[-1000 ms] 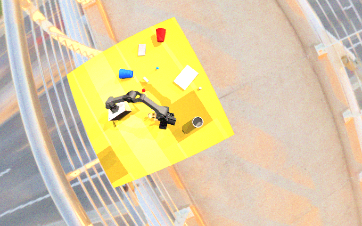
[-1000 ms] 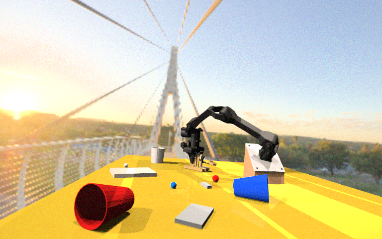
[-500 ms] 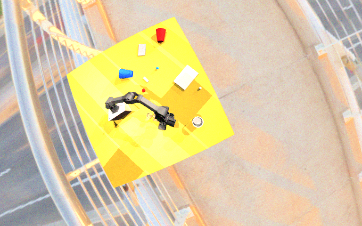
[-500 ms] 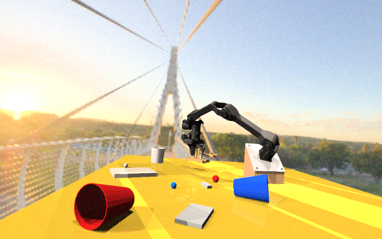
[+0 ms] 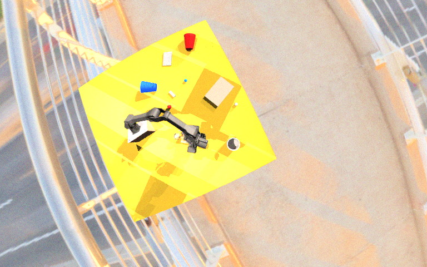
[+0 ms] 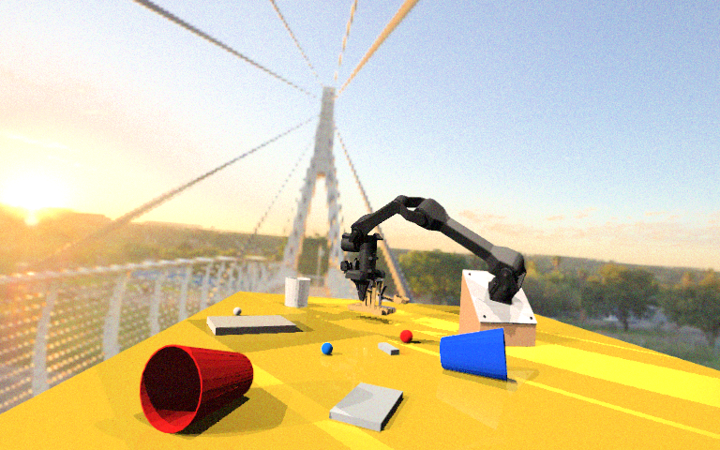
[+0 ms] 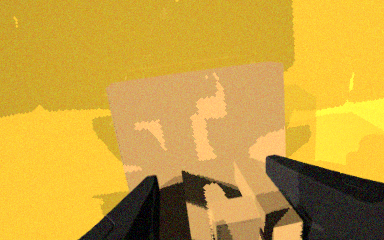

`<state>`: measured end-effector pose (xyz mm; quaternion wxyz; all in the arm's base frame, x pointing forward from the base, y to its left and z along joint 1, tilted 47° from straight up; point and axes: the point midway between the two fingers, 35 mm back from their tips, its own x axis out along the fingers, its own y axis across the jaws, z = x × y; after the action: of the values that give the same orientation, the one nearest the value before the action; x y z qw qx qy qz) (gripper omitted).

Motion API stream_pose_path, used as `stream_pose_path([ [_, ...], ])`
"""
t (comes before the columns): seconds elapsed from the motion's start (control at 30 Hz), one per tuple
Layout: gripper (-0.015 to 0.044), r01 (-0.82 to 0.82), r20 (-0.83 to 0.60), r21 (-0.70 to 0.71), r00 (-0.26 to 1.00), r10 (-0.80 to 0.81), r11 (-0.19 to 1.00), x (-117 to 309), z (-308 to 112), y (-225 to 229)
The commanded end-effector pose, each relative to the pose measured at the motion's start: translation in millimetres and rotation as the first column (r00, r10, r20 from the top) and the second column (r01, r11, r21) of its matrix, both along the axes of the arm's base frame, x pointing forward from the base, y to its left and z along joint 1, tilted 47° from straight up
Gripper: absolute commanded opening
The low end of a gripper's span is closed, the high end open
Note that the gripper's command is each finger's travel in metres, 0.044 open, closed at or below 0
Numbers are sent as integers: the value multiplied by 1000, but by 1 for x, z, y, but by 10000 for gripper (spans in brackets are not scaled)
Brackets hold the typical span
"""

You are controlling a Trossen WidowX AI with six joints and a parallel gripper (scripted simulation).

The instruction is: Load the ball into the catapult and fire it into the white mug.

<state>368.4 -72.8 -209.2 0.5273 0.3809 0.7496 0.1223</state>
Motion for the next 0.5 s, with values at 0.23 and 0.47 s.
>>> stream_pose_path([
  [0.23, 0, 11, -5, 2, 1000, -11, 1000, -2, -11, 11],
  [0.47, 0, 0, -2, 2, 1000, 0, 1000, -3, -15, 17],
])
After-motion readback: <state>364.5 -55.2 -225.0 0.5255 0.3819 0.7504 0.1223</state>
